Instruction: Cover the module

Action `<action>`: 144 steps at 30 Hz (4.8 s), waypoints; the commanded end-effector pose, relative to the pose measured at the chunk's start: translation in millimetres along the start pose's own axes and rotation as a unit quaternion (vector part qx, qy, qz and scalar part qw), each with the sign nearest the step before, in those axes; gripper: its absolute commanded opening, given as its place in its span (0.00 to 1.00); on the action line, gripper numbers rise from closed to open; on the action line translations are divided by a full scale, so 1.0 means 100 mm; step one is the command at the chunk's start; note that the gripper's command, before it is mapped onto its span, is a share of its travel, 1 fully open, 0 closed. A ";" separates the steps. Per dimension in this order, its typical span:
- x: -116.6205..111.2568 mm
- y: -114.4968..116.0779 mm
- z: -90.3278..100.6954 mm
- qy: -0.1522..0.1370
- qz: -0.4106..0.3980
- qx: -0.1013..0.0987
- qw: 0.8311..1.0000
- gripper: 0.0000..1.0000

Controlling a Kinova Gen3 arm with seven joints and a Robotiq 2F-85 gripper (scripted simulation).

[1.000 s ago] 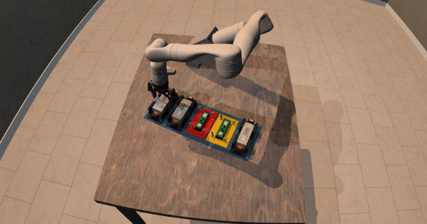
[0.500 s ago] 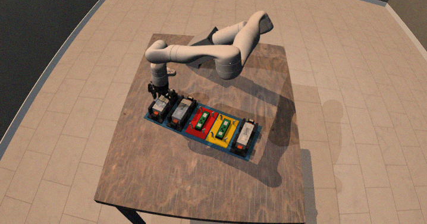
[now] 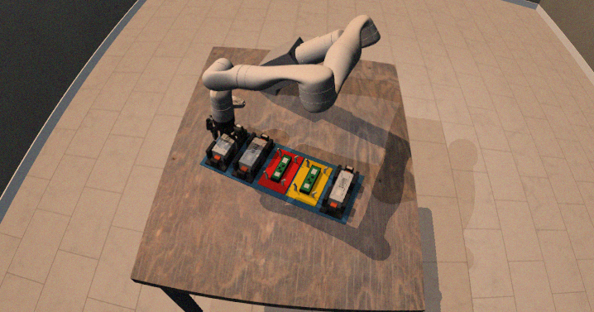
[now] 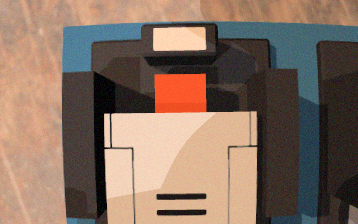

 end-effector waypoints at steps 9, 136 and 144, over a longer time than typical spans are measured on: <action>0.00 0.00 -0.08 -0.001 0.000 0.000 1.000 1.00; 0.00 0.00 0.51 -0.001 0.000 0.000 1.000 0.01; 0.00 0.00 0.51 -0.001 0.000 0.000 1.000 0.00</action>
Point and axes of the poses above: the point where the finger pads meet when closed, its own z axis back along the fingers, its own y axis across the jaws, x = y × z, the point moved 7 cm from there along z, back along the fingers, and after that the axes turned 4 degrees about -z, right-handed, at the moved point
